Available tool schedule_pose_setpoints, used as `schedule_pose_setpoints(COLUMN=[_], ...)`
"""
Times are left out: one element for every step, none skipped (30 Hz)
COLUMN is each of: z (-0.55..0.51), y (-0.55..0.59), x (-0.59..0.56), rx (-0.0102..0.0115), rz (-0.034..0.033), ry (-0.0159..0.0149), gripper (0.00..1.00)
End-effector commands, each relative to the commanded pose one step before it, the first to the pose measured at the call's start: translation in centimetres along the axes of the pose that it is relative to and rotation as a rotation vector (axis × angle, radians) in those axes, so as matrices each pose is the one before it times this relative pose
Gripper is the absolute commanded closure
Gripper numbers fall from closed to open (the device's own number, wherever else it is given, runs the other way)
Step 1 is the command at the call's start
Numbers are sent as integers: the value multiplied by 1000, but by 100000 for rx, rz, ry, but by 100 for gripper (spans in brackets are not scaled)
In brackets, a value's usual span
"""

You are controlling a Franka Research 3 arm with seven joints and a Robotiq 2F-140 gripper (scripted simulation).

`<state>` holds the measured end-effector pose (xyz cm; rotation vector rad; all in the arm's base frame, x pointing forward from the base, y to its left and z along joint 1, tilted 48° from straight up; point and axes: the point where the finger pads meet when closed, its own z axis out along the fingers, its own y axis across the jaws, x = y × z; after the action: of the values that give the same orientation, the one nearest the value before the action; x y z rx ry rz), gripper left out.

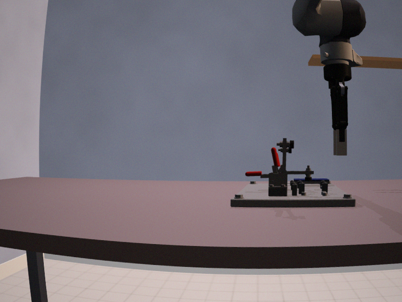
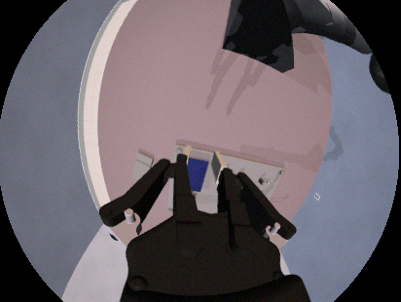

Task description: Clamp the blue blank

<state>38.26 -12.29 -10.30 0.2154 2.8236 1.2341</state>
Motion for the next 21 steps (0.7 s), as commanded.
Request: schedule_pose_setpoints(z=[-4103,-1284,0,0,-1138,-950,-735,-509,-296,-123,-20,0,0,0,0,0,0,0,0,0,0], y=[114,0,0,0,0,0,0,0,0,0,0,0,0,0,0,0,0,0,0,0,0], x=[80,0,0,0,0,0,1,0,0,1,0,0,0,0,0,0,0,0,0,0,0], rx=[-784,0,0,0,0,0,1,0,0,0,0,0,0,0,0,0,0,0,0,0,0], rz=[1540,0,0,0,0,0,1,0,0,1,0,0,0,0,0,0,0,0,0,0,0], ry=[55,0,0,0,0,0,1,0,0,1,0,0,0,0,0,0,0,0,0,0,0], gripper=[72,72,72,72,72,72,72,72,72,72,72,72,72,72,72,72,72,72,72,72,72])
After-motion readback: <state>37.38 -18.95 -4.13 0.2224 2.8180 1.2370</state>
